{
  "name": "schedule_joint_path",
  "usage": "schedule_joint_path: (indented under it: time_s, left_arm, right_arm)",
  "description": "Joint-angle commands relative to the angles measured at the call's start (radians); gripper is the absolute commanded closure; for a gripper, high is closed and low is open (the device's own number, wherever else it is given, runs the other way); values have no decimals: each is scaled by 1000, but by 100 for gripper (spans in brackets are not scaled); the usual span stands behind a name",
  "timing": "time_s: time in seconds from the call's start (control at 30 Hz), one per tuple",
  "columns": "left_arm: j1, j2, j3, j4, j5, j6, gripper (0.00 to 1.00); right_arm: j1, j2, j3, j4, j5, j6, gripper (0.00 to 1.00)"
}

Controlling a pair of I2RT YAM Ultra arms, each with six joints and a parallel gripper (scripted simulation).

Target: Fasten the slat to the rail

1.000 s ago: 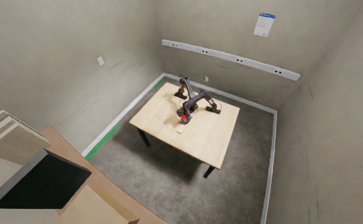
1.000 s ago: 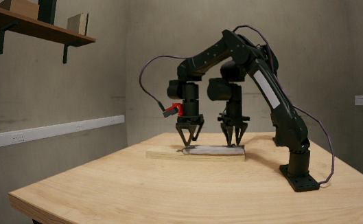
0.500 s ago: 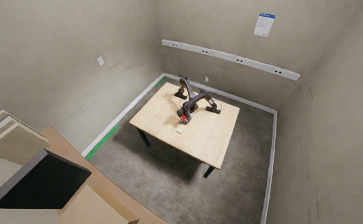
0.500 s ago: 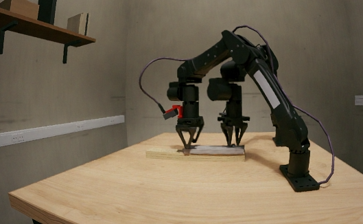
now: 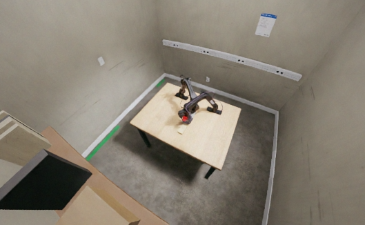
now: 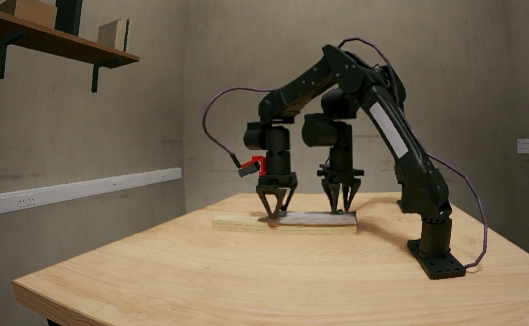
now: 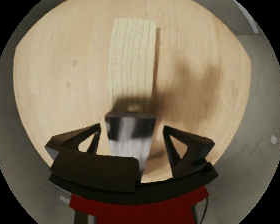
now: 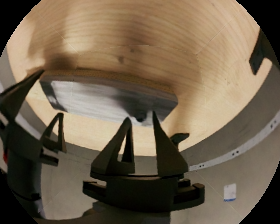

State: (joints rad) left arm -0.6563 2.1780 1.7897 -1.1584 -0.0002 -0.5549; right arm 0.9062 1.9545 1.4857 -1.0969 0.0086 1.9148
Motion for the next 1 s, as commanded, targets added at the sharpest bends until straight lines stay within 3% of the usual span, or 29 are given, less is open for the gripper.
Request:
schedule_joint_path:
  time_s: [0.0, 0.97]
  left_arm:
    - [5, 16, -21, 26, 0, -2, 0]
    - [5, 19, -36, 44, 0, -2, 0]
  right_arm:
    - [0, -7, 4, 1, 0, 0, 66]
    - [0, -7, 4, 1, 0, 0, 66]
